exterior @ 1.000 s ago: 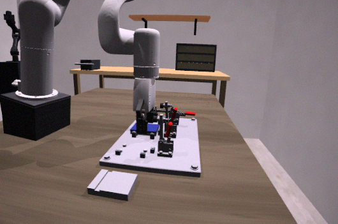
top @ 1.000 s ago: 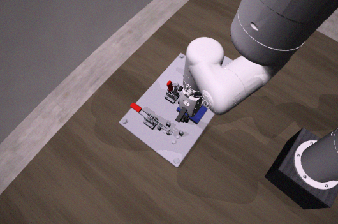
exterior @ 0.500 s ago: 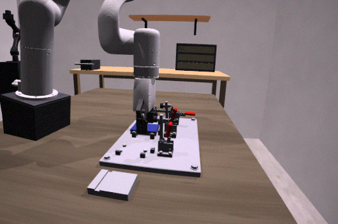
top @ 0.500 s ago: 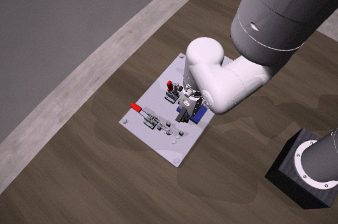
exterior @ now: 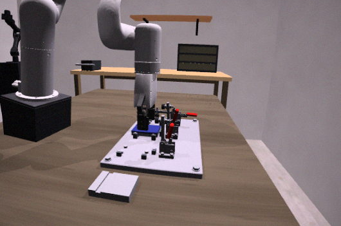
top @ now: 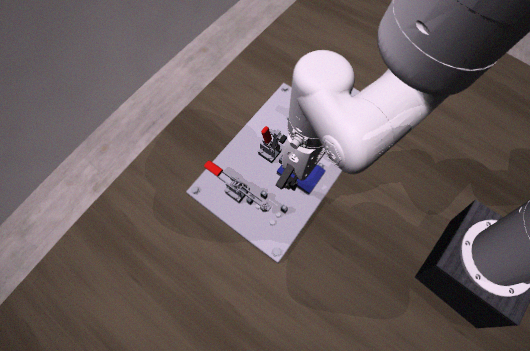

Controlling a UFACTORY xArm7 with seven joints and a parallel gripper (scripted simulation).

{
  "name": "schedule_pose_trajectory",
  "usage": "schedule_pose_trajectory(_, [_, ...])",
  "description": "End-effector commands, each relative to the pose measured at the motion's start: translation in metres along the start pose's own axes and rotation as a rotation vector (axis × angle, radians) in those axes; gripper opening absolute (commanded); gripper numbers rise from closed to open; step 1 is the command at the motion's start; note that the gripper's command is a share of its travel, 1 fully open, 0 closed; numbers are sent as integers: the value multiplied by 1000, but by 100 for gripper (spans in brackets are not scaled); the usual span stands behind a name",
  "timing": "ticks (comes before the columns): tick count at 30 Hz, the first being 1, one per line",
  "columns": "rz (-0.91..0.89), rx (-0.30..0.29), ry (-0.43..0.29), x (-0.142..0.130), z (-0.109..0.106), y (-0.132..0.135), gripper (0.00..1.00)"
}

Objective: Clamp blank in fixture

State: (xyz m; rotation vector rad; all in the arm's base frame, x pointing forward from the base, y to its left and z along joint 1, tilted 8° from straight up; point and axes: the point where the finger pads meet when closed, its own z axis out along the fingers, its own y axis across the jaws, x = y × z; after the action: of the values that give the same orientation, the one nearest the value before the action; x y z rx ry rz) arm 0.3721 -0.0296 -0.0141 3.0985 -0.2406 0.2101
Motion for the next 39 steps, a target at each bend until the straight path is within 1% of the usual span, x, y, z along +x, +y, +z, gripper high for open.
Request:
schedule_pose_trajectory(1, [0, 2, 4, 2, -12, 0, 99])
schedule_pose_trajectory(7, [0, 2, 4, 2, -31, 0, 99])
schedule_pose_trajectory(9, [0, 2, 4, 2, -31, 0, 99])
schedule_pose_trajectory(16, [0, 2, 5, 2, -43, 0, 99])
schedule_pose_trajectory(33, [0, 2, 4, 1, -46, 0, 99])
schedule_pose_trajectory(34, [0, 2, 4, 1, -46, 0, 0])
schedule_pose_trajectory(39, [0, 2, 4, 1, -46, 0, 0])
